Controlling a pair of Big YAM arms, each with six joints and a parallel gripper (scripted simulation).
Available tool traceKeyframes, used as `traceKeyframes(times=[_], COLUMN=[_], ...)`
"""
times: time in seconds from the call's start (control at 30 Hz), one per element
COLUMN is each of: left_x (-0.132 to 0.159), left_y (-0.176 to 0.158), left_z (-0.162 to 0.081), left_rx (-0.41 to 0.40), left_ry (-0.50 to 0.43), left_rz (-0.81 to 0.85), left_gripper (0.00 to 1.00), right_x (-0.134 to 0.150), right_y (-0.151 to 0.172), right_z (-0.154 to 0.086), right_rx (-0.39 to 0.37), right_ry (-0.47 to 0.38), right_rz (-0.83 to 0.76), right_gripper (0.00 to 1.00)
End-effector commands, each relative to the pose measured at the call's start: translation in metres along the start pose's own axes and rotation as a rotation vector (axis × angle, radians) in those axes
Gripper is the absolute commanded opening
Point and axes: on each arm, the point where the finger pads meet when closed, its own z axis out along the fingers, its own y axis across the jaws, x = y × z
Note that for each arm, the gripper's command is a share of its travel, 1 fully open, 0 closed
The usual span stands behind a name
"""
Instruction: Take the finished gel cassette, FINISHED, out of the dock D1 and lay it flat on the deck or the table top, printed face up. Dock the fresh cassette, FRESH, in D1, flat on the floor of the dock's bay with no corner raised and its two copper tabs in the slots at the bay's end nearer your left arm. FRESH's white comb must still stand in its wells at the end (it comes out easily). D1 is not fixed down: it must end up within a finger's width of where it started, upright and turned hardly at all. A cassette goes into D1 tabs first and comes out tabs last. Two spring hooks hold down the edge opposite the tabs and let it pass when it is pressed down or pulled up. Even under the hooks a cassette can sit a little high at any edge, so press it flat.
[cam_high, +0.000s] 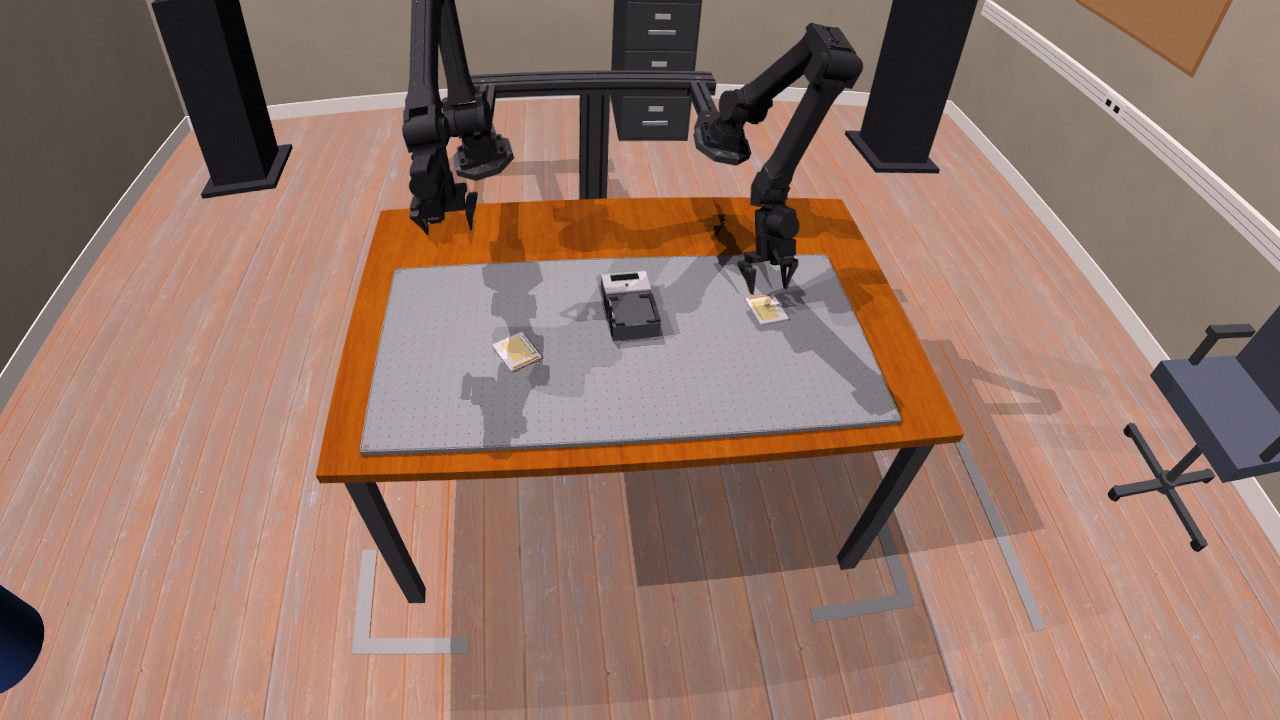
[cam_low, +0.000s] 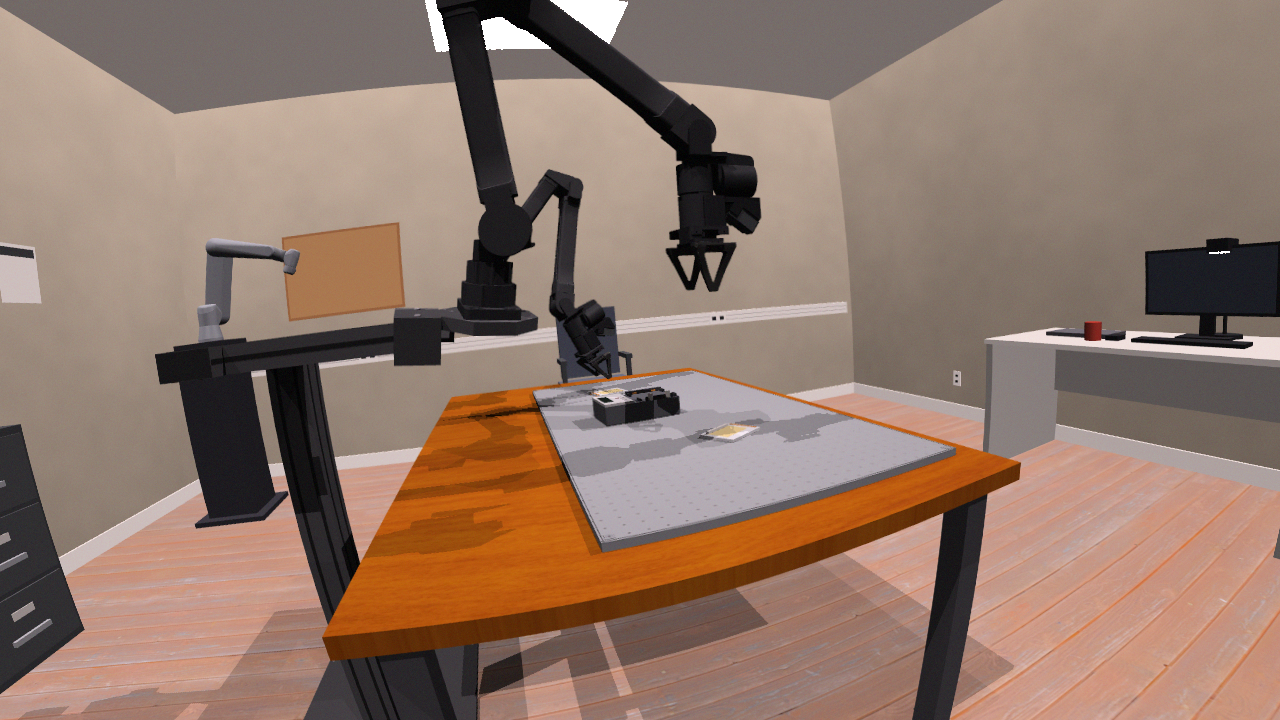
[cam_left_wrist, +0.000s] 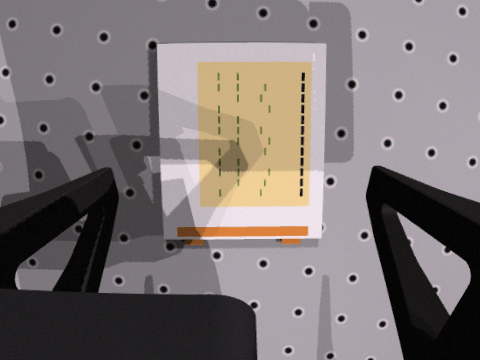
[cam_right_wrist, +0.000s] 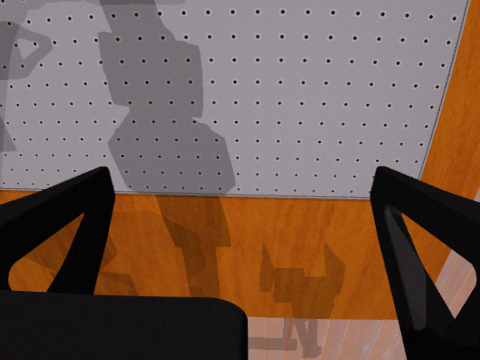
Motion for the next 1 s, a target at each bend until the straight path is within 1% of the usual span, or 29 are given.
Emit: traceKeyframes(times=[0.0, 0.17, 0.4, 0.5, 0.57, 0.97], left_x=[-0.003, -0.003, -0.003, -0.01, -0.01, -0.037], left_y=[-0.006, -0.006, -0.006, -0.005, -0.005, -0.002], left_z=[-0.008, -0.017, -0.017, -0.031, -0.031, -0.084], left_rx=[0.008, 0.008, 0.008, 0.015, 0.015, 0.045], left_ry=[-0.004, -0.004, -0.004, 0.088, 0.088, 0.453], left_rz=[-0.001, -0.001, -0.001, 0.038, 0.038, 0.192], left_gripper=[0.98, 0.98, 0.98, 0.98, 0.98, 0.98], right_x=[-0.022, -0.022, -0.022, -0.022, -0.022, -0.022], right_y=[-0.003, -0.003, -0.003, -0.003, -0.003, -0.003], right_z=[-0.014, -0.014, -0.014, -0.014, -0.014, -0.014], right_rx=[-0.001, -0.001, -0.001, -0.001, -0.001, -0.001], right_ry=[-0.03, -0.03, -0.03, -0.03, -0.03, -0.03], right_rz=[-0.008, -0.008, -0.008, -0.008, -0.008, -0.008], right_gripper=[1.0, 1.0, 1.0, 1.0, 1.0, 1.0])
